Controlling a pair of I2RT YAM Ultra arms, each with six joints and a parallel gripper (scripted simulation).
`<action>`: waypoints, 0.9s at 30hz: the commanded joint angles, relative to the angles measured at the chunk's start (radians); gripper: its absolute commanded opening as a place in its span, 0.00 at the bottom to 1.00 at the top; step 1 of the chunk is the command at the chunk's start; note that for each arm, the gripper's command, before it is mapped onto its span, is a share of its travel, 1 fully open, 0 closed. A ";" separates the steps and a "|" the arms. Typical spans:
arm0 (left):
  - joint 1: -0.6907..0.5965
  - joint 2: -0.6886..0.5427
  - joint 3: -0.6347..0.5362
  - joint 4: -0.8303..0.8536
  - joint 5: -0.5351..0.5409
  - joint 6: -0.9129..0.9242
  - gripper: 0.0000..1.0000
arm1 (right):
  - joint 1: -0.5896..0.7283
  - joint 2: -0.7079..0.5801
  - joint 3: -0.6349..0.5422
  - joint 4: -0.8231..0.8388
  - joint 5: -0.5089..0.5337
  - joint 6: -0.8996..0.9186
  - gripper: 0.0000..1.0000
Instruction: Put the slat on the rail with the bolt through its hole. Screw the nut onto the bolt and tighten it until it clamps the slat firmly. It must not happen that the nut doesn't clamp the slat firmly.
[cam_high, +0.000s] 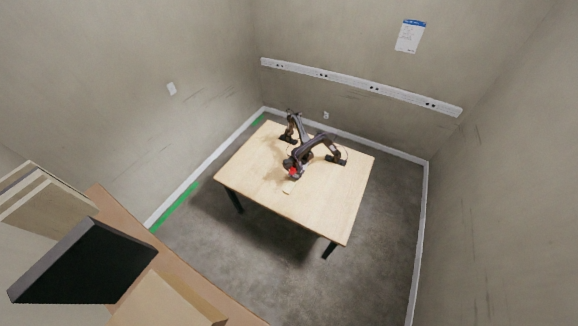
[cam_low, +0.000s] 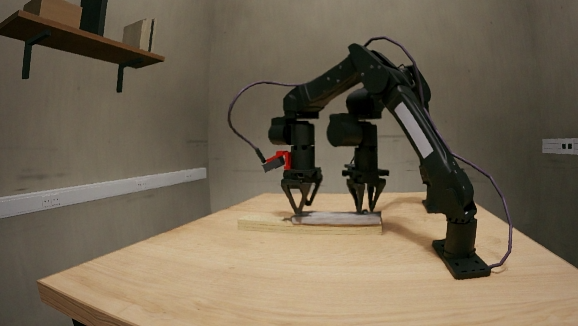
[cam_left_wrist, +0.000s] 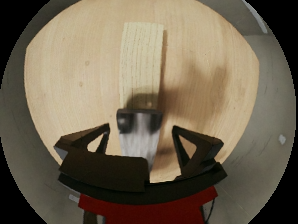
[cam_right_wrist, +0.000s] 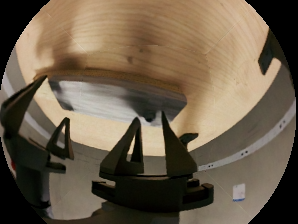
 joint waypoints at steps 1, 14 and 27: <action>0.005 0.010 -0.022 0.027 0.000 -0.002 1.00 | 0.000 -0.007 0.004 0.001 0.000 0.000 0.34; 0.005 0.013 -0.046 0.054 0.000 -0.002 1.00 | 0.000 -0.007 0.004 0.001 0.000 0.000 0.34; 0.005 0.016 -0.070 0.081 0.000 -0.002 1.00 | 0.000 -0.007 0.004 0.001 0.000 0.000 0.34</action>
